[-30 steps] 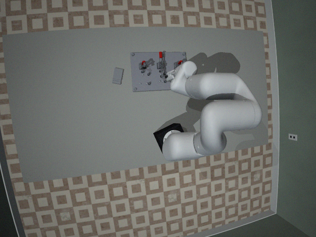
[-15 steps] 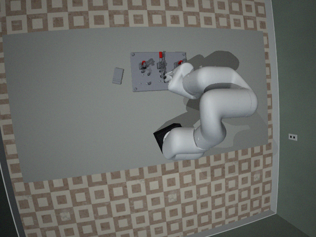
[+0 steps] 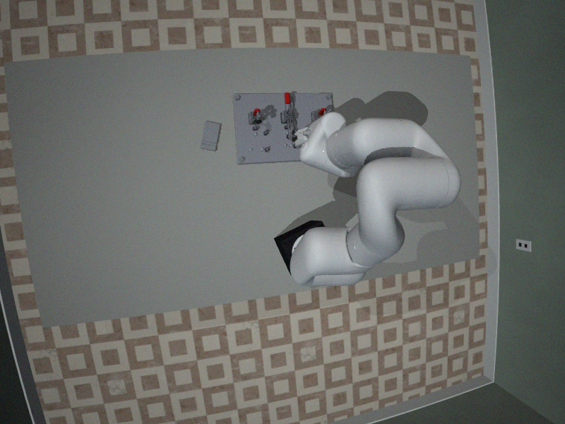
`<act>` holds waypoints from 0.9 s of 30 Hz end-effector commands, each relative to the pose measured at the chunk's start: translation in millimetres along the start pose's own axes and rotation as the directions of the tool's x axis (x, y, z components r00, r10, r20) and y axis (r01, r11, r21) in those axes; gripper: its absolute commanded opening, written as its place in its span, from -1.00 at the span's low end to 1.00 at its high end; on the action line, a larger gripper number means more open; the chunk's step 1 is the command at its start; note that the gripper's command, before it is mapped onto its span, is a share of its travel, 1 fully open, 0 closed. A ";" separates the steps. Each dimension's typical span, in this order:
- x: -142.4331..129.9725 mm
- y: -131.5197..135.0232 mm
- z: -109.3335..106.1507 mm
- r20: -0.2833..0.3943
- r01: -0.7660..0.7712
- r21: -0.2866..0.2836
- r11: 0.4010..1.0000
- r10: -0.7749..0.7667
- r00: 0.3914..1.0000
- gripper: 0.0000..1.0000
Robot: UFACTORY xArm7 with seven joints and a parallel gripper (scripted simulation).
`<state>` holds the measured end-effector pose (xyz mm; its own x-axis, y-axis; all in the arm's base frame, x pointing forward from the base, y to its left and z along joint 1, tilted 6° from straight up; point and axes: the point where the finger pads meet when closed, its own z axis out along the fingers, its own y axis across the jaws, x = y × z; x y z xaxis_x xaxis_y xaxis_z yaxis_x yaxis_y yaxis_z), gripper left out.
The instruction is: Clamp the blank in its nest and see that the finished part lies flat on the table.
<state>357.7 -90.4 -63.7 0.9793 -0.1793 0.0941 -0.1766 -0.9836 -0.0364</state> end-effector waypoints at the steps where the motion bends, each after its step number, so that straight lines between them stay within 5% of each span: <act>1: 1.8 0.4 1.2 -0.003 0.000 -0.001 1.000 0.000 1.000 -1.00; 27: 2.4 4.5 2.9 -0.003 0.000 -0.001 1.000 0.000 1.000 -1.00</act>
<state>358.7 -93.8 -67.3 0.9792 -0.1798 0.0941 -0.1771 -0.9835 -0.0363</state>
